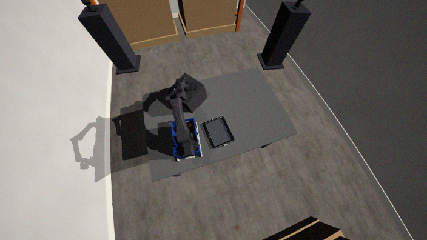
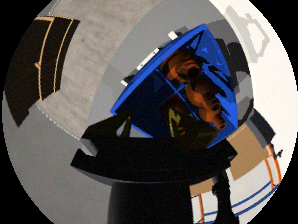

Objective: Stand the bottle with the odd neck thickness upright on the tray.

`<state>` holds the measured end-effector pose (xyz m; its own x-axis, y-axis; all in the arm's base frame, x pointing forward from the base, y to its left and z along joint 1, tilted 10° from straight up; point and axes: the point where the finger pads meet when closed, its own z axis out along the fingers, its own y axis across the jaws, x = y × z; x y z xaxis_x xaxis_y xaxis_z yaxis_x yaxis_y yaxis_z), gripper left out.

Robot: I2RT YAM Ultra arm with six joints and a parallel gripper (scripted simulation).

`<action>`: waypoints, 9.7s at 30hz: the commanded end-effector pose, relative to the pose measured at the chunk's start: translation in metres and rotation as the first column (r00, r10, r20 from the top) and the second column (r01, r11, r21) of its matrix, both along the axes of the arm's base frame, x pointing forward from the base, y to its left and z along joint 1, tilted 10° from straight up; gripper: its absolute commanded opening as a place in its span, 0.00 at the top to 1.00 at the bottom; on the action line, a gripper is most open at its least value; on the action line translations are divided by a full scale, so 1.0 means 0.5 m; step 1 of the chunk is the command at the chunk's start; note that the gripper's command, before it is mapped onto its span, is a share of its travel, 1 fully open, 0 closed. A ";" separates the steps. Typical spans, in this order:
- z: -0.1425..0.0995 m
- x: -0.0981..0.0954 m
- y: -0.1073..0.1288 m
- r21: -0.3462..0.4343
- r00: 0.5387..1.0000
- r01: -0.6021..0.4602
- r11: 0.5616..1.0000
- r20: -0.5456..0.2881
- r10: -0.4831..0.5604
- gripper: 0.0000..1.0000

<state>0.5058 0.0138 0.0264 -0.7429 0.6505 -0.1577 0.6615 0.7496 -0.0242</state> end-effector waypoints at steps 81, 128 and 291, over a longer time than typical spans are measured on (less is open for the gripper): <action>-0.041 0.017 -0.006 0.001 1.000 -0.005 1.000 0.029 0.005 0.39; -0.029 0.023 -0.009 0.002 0.999 -0.002 1.000 0.050 0.002 0.39; 0.084 0.009 0.016 0.002 0.998 -0.007 1.000 0.057 0.006 0.39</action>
<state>0.5059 0.0109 0.0273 -0.7387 0.6549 -0.1598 0.6658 0.7459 -0.0210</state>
